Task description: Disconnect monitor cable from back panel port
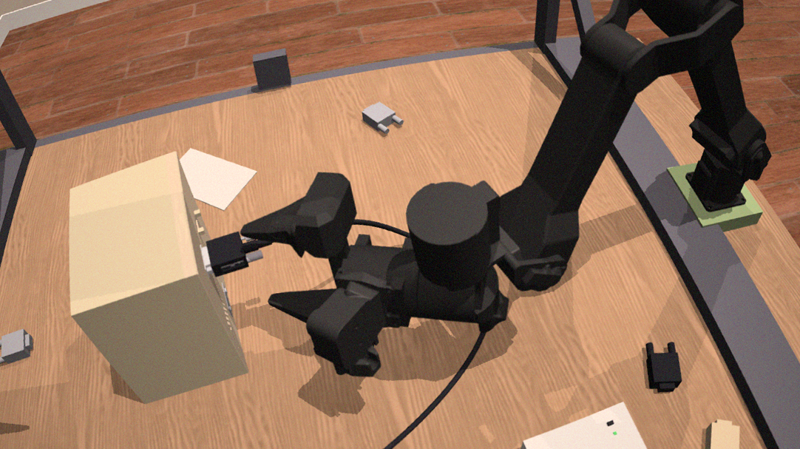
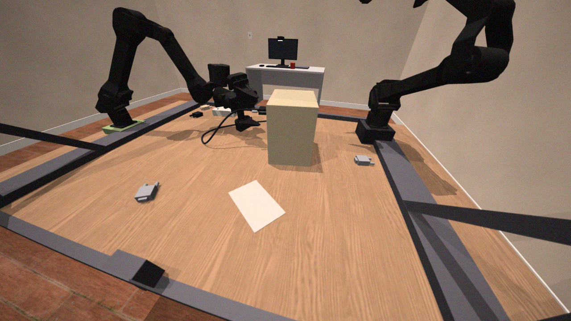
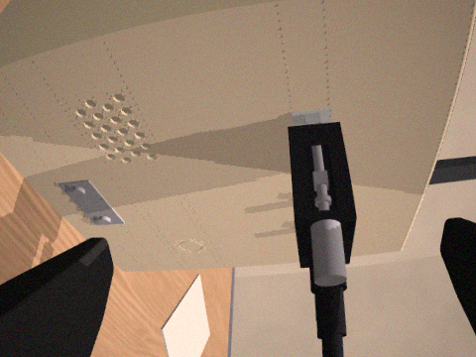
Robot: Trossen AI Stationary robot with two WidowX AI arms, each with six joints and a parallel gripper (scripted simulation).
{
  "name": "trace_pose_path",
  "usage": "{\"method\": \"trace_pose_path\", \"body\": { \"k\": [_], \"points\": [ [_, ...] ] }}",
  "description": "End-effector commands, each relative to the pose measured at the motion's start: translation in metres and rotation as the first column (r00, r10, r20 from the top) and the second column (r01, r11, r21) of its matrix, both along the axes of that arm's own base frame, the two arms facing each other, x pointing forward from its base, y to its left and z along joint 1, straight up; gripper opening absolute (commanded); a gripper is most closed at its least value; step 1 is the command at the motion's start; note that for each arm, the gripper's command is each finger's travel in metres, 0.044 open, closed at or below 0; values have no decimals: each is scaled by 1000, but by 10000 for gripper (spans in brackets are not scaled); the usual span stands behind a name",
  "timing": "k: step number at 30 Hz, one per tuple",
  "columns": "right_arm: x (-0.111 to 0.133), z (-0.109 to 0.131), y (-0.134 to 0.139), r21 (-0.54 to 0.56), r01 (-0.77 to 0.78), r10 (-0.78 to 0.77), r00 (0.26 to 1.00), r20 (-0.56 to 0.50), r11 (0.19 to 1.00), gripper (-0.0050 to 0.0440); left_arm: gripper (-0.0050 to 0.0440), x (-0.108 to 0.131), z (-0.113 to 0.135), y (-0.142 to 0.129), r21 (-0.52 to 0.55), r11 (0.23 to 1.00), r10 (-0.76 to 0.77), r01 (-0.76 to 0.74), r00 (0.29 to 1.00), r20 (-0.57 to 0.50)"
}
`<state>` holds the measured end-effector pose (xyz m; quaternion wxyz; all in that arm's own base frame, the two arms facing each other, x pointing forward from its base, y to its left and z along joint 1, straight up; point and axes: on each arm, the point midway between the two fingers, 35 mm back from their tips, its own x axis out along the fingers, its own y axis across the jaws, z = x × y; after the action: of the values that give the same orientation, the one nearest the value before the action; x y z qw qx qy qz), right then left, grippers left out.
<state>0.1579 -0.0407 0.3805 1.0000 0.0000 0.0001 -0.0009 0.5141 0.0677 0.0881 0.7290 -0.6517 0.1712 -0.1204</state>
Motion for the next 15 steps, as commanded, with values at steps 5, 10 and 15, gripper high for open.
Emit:
{"method": "trace_pose_path", "body": {
  "k": [5,10,15],
  "points": [
    [0,3,1,-5,-2,2,1000,1,1000,440,440,6,34,-2,311,950,6,-13,1000,25],
    [0,3,1,-5,-2,2,1000,1,1000,440,440,1,32,-4,442,897,-7,23,999,-37],
    [0,3,1,-5,-2,2,1000,1,1000,440,416,0,33,-4,466,884,-10,30,999,-45]
  ]
}}
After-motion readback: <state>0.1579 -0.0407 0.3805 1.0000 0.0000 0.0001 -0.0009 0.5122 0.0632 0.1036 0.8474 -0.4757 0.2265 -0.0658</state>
